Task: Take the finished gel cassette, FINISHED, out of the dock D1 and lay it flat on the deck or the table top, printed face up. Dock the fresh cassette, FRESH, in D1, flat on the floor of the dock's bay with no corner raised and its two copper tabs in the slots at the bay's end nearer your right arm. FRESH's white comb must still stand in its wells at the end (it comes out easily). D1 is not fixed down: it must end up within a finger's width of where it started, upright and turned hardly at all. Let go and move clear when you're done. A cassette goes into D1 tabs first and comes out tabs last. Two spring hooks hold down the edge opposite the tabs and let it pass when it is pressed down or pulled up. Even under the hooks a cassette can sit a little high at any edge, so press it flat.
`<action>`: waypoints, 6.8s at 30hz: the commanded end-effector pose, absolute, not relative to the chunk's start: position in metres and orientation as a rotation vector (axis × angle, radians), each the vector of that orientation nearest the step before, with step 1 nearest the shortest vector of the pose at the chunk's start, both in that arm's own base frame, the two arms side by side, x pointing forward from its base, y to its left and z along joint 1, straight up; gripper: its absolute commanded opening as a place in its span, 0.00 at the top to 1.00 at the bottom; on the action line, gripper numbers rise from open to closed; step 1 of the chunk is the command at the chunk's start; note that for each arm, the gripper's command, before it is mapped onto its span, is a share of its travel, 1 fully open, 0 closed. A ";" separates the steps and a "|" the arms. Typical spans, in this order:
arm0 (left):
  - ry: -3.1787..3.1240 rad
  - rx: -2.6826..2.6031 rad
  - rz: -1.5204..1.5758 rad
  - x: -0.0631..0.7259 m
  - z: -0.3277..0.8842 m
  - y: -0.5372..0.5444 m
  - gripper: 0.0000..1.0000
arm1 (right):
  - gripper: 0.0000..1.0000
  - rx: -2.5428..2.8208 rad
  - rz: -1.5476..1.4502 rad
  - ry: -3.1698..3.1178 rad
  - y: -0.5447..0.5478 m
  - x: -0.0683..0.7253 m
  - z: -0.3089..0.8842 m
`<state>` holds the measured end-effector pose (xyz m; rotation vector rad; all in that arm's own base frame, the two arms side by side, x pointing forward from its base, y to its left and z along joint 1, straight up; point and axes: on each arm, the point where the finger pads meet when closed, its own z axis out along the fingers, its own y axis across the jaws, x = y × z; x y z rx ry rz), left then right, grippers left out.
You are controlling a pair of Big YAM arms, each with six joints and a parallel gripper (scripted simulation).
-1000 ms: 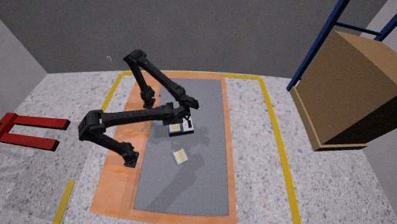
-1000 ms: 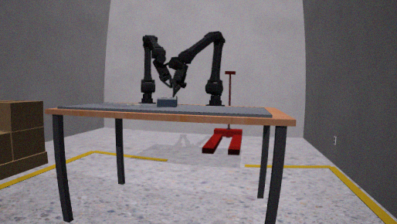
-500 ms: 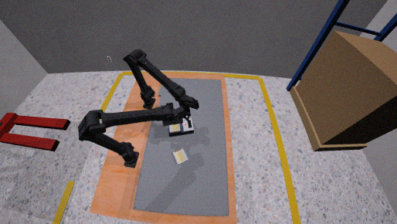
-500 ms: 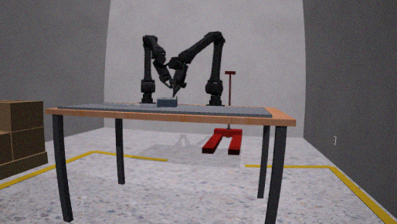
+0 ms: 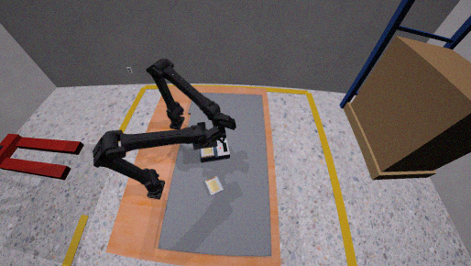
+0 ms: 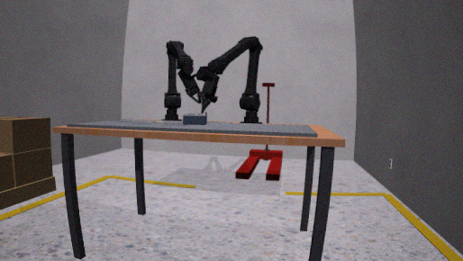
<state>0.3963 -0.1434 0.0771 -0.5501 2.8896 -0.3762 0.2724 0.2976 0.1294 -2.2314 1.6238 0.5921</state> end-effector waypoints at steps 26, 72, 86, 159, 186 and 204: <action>3.010 -0.609 -0.277 0.367 0.021 -0.129 1.00 | 0.02 -2.238 0.602 1.641 0.298 0.274 0.111; 3.010 -0.609 -0.277 0.367 0.021 -0.129 1.00 | 0.02 -2.240 0.604 1.647 0.300 0.275 0.090; 3.010 -0.609 -0.277 0.367 0.021 -0.129 1.00 | 0.02 -2.243 0.608 1.652 0.300 0.276 0.086; 3.010 -0.609 -0.277 0.367 0.021 -0.129 1.00 | 0.02 -2.235 0.604 1.643 0.299 0.274 0.066; 3.010 -0.609 -0.277 0.367 0.021 -0.129 1.00 | 0.02 -2.237 0.609 1.649 0.298 0.272 0.060; 3.010 -0.609 -0.277 0.367 0.021 -0.129 1.00 | 1.00 -2.232 0.596 1.626 0.299 0.274 0.072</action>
